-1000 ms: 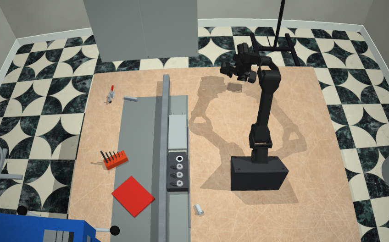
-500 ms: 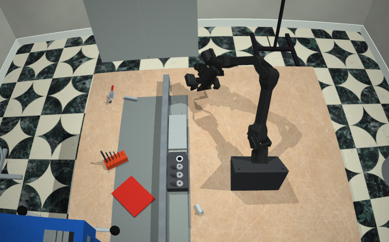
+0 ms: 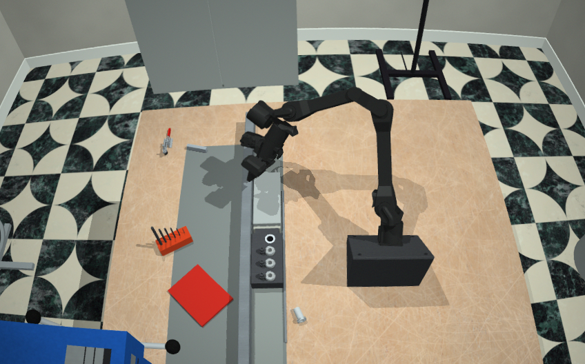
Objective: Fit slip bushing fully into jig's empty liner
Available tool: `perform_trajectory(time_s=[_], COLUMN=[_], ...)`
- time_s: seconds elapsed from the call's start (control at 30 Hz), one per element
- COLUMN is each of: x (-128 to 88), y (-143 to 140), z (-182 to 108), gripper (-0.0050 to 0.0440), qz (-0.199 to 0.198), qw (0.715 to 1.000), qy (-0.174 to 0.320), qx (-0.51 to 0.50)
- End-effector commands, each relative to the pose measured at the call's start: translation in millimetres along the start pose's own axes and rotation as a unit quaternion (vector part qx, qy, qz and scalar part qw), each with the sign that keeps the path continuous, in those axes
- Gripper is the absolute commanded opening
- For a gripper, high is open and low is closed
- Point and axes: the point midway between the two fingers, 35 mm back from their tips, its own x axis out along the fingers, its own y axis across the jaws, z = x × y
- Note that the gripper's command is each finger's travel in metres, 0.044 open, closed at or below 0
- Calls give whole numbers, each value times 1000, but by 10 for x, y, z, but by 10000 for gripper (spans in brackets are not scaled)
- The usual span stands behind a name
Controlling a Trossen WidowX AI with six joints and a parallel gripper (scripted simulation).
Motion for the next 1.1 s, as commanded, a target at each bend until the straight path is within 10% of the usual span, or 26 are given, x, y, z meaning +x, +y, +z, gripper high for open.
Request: perform_trajectory(time_s=[0.0,0.3,0.8,0.87,0.9,1.07], x=[244,551,692,692,687,655], y=[624,1556,2857,2857,2877,2995], z=[-89,-651,-2394,-2394,-2464,-2989], gripper=[175,175,175,175,175,175], qz=[22,51,72,72,73,63], qw=[991,935,643,643,578,447], qy=[51,128,245,245,259,284], qx=[-122,-326,-722,-722,-770,-846])
